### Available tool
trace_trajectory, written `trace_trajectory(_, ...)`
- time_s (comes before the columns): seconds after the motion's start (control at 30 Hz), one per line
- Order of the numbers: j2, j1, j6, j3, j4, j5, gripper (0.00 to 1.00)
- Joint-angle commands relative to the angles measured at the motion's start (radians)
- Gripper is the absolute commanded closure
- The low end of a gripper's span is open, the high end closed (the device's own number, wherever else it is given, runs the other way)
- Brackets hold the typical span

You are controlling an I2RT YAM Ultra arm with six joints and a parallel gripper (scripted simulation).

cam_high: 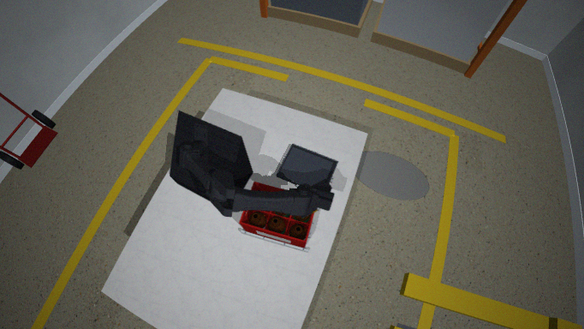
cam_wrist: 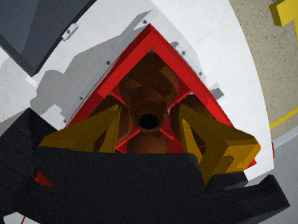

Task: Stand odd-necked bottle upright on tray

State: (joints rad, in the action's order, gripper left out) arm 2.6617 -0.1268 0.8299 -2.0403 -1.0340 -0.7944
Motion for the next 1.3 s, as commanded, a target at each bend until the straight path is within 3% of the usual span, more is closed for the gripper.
trace_trajectory(0.0, 0.010, 0.021, 0.004, 0.013, 0.007, 0.004, 0.39)
trace_trajectory(0.4, 0.010, 0.021, 0.004, 0.013, 0.007, 0.004, 0.39)
trace_trajectory(0.43, 0.010, 0.021, 0.004, 0.013, 0.007, 0.004, 1.00)
trace_trajectory(1.27, 0.010, 0.020, 0.003, 0.012, -0.002, 0.007, 1.00)
